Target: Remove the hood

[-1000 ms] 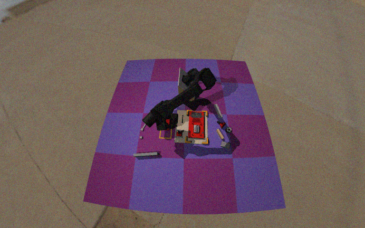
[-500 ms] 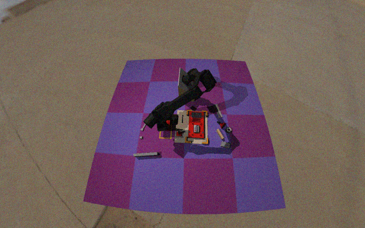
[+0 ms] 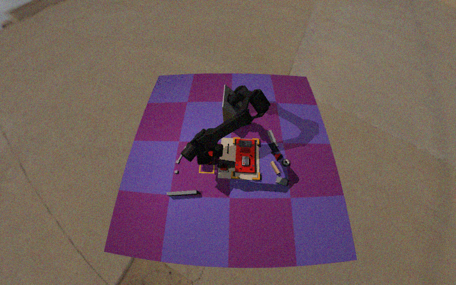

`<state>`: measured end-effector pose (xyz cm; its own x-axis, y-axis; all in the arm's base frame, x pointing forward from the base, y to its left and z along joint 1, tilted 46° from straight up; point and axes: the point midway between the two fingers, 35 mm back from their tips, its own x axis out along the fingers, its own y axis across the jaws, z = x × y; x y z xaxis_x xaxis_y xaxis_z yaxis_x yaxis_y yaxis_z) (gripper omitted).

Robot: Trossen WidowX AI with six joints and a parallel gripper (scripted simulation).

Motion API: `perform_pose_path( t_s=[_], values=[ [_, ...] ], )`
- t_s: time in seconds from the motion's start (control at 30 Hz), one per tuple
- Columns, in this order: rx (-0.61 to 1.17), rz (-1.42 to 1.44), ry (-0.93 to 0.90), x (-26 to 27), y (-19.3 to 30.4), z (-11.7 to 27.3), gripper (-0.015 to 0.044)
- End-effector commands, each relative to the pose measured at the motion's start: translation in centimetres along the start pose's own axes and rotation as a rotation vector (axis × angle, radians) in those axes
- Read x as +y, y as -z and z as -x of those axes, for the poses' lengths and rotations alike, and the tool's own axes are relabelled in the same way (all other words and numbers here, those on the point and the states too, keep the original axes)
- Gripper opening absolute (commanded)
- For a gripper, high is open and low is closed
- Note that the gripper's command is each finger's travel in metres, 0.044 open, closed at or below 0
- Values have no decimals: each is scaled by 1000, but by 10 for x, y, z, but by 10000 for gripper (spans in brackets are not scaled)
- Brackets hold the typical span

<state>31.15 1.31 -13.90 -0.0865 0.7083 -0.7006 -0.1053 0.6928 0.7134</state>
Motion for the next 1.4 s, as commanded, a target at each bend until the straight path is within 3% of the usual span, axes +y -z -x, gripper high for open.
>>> perform_pose_path(
  t_s=[0.0, 1.37],
  values=[
    [-2, -5, -4, 0, 1, -2, 0],
    [-1, -5, -5, 1, 1, -21, 0]
  ],
)
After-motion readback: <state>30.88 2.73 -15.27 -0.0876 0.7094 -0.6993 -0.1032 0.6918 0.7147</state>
